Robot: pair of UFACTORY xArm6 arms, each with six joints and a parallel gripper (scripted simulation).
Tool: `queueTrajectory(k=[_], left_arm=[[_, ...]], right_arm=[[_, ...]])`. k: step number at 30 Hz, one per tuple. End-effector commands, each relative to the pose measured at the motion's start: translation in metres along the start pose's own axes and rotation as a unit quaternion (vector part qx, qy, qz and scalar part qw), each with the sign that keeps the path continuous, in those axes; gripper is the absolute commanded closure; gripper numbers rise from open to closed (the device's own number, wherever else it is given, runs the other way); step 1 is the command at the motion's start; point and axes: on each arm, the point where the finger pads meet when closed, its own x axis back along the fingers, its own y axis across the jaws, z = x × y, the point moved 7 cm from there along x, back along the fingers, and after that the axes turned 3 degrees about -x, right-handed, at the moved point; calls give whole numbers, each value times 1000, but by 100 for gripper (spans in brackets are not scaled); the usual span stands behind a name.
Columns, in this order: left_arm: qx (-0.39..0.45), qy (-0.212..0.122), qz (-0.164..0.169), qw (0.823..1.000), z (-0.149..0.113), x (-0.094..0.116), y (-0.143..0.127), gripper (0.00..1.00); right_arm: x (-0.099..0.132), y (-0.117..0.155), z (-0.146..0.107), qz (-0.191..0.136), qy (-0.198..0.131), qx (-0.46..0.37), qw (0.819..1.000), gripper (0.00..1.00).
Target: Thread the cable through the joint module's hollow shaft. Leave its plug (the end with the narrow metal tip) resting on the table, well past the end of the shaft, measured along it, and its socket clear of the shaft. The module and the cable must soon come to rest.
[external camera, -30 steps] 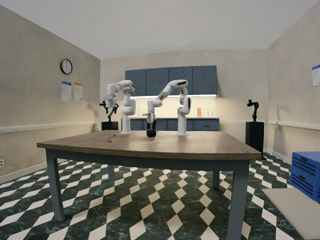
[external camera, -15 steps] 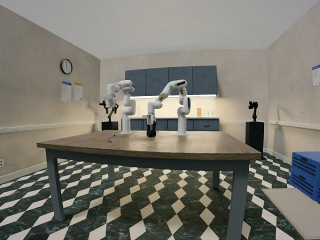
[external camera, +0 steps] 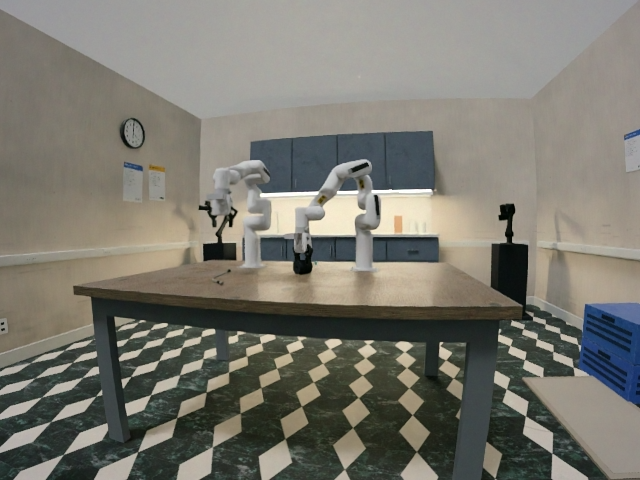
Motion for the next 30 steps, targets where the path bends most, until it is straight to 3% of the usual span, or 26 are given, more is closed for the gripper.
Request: queueTrajectory(k=[1,16,17,30], left_arm=[[-1,10,-3,1000,5,-1,1,0],[-2,10,-3,1000,5,-16,1,0],[-2,10,-3,1000,5,-16,1,23],[-2,9,-3,1000,5,-16,1,23]], right_arm=[[6,0,3,-2,10,5,1000,0],[6,0,3,-2,10,5,1000,0],[6,0,3,-2,10,5,1000,0],[6,0,3,-2,10,5,1000,0]])
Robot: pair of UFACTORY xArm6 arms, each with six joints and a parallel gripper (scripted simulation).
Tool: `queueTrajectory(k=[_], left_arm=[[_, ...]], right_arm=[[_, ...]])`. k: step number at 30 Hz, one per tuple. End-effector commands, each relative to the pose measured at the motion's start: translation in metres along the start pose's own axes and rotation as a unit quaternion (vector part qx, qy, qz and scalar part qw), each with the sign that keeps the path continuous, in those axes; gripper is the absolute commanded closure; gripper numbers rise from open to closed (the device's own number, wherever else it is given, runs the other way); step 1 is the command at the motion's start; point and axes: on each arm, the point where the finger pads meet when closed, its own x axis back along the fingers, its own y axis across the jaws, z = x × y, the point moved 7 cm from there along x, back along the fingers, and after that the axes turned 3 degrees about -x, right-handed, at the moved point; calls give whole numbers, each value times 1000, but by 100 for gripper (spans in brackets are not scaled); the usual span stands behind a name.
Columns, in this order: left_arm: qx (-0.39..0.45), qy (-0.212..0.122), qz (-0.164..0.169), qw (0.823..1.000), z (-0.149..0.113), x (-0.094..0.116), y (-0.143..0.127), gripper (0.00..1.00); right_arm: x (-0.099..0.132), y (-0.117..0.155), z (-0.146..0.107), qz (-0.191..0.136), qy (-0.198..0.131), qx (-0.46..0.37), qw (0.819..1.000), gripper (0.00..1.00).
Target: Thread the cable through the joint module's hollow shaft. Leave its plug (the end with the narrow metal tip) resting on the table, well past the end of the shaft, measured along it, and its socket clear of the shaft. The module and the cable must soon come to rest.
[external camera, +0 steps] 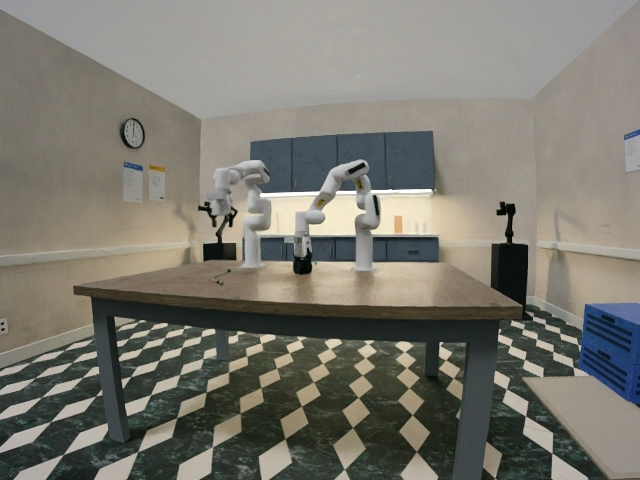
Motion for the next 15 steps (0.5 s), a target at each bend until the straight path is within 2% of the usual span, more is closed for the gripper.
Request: queueTrajectory(k=[1,15], left_arm=[[1,8,-3,1000,5,5,0,23],[1,9,-3,1000,5,8,0,23]], right_arm=[[6,0,3,-2,10,5,1000,0],[6,0,3,-2,10,5,1000,0]])
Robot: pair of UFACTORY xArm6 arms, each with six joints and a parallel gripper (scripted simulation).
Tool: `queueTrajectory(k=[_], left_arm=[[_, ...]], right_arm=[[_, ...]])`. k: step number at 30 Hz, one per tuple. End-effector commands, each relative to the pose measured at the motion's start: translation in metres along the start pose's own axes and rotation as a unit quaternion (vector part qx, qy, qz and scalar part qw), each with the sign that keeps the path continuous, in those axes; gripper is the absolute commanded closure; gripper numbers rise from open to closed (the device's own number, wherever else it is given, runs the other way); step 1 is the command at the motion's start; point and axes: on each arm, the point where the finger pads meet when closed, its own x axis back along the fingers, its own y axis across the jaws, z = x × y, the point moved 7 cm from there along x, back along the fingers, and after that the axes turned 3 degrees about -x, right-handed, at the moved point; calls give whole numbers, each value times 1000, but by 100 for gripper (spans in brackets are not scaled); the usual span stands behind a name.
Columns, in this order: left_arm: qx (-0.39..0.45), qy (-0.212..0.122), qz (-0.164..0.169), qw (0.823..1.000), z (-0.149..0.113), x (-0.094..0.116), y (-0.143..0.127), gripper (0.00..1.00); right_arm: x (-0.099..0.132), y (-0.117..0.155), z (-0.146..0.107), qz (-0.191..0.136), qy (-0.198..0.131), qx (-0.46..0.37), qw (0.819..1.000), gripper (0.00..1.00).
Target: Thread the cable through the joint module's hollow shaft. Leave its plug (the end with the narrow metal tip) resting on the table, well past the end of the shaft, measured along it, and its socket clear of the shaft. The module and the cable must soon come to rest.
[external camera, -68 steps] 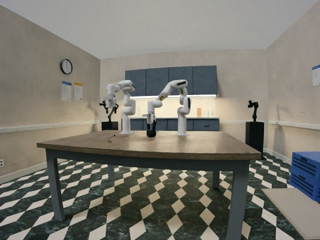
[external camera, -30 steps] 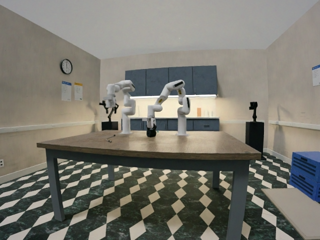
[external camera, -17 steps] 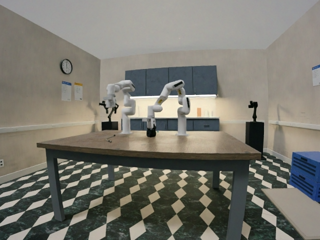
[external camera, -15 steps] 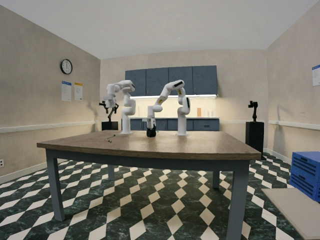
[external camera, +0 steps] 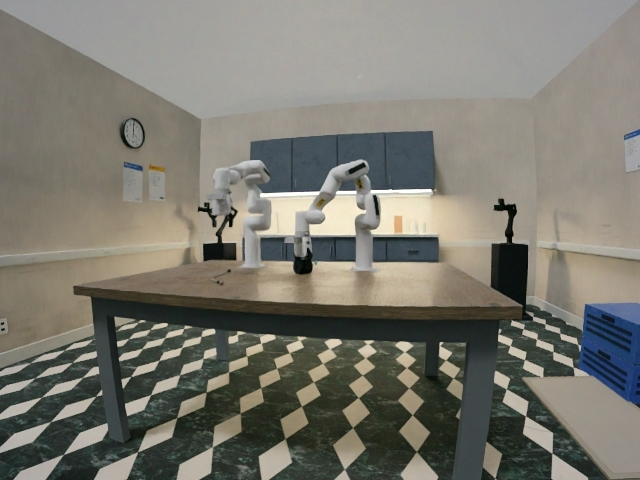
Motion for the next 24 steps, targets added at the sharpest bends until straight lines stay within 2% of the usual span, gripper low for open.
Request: queueTrajectory(k=[1,17,24], left_arm=[[1,11,-4,1000,6,9,0,23],[2,13,-4,1000,7,28,0,23],[-17,12,-4,1000,7,28,0,23]], right_arm=[[6,0,3,-2,10,5,1000,0],[6,0,3,-2,10,5,1000,0],[6,0,3,-2,10,5,1000,0]])
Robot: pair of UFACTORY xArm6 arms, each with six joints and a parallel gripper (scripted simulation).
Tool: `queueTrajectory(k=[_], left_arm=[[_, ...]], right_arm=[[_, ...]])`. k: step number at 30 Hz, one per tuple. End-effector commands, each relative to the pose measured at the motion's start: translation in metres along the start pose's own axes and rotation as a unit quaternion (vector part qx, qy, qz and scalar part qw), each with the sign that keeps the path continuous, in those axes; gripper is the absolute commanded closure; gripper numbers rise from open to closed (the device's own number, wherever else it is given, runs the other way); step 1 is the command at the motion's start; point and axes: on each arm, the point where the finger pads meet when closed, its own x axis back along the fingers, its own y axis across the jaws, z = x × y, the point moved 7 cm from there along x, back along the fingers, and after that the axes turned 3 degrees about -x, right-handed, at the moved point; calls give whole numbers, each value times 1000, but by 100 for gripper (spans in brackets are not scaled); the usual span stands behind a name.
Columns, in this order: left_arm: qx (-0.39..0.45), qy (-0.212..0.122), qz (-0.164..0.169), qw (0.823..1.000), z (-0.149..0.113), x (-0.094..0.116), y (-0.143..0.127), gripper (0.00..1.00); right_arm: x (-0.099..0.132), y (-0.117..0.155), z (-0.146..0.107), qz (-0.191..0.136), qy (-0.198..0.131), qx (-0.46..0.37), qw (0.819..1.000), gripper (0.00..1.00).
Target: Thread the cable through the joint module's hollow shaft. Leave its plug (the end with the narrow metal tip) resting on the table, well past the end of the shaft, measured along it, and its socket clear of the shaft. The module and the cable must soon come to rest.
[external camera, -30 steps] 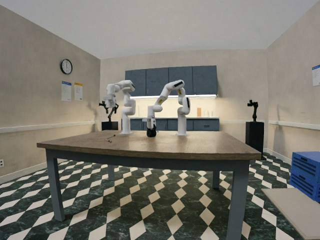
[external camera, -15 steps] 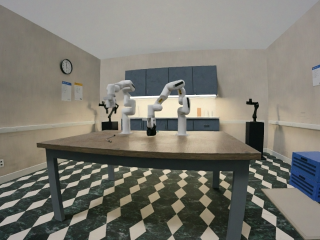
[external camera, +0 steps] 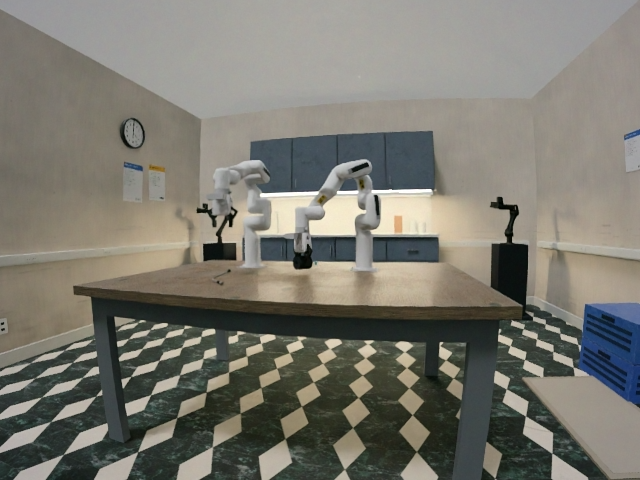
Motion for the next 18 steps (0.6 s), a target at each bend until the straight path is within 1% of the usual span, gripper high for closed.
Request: queueTrajectory(k=[1,18], left_arm=[[-16,10,-3,1000,6,6,0,23],[-73,10,-3,997,6,5,0,23]], right_arm=[[6,0,3,-2,10,5,1000,0],[6,0,3,-2,10,5,1000,0]])
